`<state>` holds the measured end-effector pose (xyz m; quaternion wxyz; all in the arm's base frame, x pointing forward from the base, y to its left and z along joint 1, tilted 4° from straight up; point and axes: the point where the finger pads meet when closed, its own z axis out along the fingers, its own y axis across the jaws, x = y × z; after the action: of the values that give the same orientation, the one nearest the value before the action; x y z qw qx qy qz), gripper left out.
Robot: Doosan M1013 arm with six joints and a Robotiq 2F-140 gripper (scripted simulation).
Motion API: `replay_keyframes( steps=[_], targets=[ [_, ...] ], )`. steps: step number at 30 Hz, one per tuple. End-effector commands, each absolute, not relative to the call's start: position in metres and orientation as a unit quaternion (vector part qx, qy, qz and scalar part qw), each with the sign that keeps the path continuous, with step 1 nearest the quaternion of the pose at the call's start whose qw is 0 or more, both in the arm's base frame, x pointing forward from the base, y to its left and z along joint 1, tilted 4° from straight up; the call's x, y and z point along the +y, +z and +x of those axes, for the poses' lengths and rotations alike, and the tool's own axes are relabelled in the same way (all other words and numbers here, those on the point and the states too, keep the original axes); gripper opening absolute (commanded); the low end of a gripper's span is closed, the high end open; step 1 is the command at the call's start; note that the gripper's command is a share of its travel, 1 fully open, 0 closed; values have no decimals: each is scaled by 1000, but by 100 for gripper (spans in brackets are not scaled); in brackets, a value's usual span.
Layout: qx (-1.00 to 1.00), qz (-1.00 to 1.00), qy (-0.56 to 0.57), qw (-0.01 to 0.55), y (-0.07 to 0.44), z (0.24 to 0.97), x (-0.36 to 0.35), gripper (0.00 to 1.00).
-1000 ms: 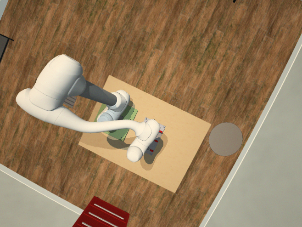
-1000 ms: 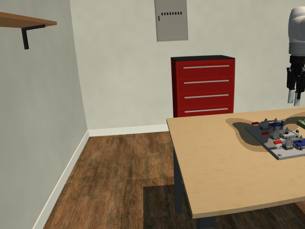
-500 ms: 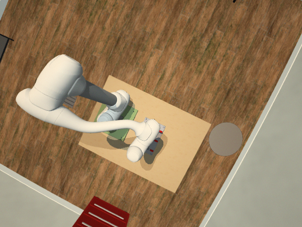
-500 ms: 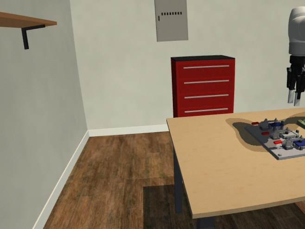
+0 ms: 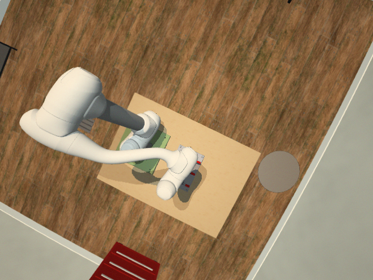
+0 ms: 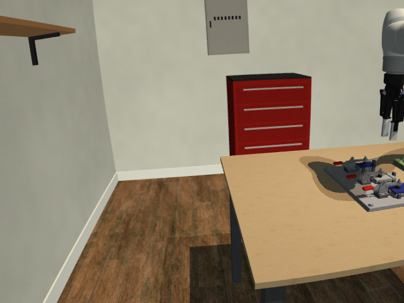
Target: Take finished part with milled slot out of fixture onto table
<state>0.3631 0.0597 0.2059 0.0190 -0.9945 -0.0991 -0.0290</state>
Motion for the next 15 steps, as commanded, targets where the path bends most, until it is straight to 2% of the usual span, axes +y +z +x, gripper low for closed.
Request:
replay_keyframes(
  steps=[1,15],
  targets=[
    [-99,-994,-29,19,206,363,60,28],
    [-99,-994,-29,19,202,363,60,28]
  ],
)
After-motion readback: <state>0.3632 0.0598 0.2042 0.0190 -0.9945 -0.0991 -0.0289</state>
